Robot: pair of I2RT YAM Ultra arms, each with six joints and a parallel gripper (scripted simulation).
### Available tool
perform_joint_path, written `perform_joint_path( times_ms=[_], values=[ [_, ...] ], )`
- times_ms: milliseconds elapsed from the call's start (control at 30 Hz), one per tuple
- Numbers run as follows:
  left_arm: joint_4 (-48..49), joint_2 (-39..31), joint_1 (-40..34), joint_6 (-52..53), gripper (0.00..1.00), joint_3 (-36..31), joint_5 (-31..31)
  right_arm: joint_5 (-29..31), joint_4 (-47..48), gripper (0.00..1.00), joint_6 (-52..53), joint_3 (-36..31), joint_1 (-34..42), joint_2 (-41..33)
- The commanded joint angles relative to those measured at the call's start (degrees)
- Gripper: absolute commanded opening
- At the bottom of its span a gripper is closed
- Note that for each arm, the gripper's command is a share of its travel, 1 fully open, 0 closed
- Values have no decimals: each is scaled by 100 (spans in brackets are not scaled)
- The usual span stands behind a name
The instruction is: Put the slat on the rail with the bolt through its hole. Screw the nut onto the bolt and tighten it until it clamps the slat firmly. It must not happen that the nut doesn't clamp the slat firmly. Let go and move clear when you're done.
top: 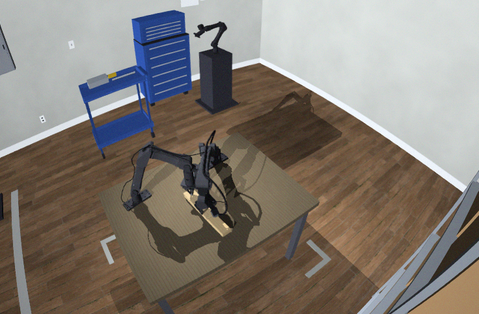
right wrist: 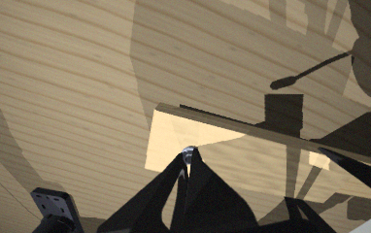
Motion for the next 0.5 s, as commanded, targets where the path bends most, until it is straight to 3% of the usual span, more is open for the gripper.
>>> perform_joint_path(
  times_ms=[0,333,467],
  values=[
    [-6,-54,-1,-1,72,38,6,-9,209,12,-5,-79,-7,46],
    [-6,-54,-1,-1,72,38,6,-11,218,12,143,-84,-8,54],
    [-6,-54,-1,-1,72,38,6,-27,201,12,975,-67,-16,66]
  ],
)
